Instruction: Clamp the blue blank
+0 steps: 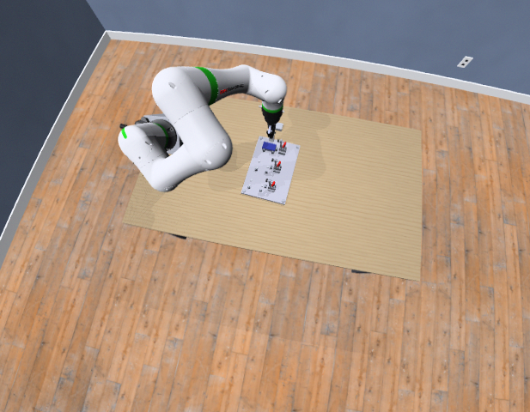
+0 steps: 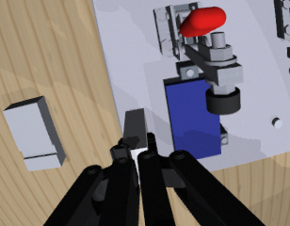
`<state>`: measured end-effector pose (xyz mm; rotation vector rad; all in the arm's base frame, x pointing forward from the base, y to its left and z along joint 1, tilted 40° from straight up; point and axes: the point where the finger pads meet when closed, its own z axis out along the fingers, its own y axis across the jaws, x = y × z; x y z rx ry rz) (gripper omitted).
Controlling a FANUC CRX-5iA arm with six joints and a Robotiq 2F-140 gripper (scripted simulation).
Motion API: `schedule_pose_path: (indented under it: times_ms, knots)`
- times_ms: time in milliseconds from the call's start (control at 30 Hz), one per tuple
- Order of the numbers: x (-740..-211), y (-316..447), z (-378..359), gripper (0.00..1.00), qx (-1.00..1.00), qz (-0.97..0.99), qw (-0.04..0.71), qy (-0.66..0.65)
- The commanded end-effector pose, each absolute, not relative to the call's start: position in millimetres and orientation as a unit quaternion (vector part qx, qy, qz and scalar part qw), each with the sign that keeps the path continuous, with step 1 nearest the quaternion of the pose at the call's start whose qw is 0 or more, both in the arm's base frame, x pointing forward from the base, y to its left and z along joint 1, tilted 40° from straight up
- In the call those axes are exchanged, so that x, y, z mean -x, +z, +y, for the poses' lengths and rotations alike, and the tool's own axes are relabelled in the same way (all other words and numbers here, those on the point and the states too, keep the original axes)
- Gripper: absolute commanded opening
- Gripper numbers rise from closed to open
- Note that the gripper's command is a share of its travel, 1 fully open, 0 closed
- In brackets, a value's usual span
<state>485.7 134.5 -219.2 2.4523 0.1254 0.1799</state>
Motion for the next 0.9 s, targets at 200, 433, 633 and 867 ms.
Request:
schedule_pose_path:
  times_ms: [200, 433, 633, 867]
  knots:
    - [-481.5, -198.6, 151.5, 0.00, -0.939, 0.048, 0.333, 0.069]
    - [-479.3, -188.6, 159.5, 0.00, -0.939, 0.048, 0.333, 0.069]
    - [-479.3, -188.6, 159.6, 0.00, -0.939, 0.048, 0.333, 0.069]
    - [-479.3, -188.6, 159.6, 0.00, -0.939, 0.048, 0.333, 0.069]
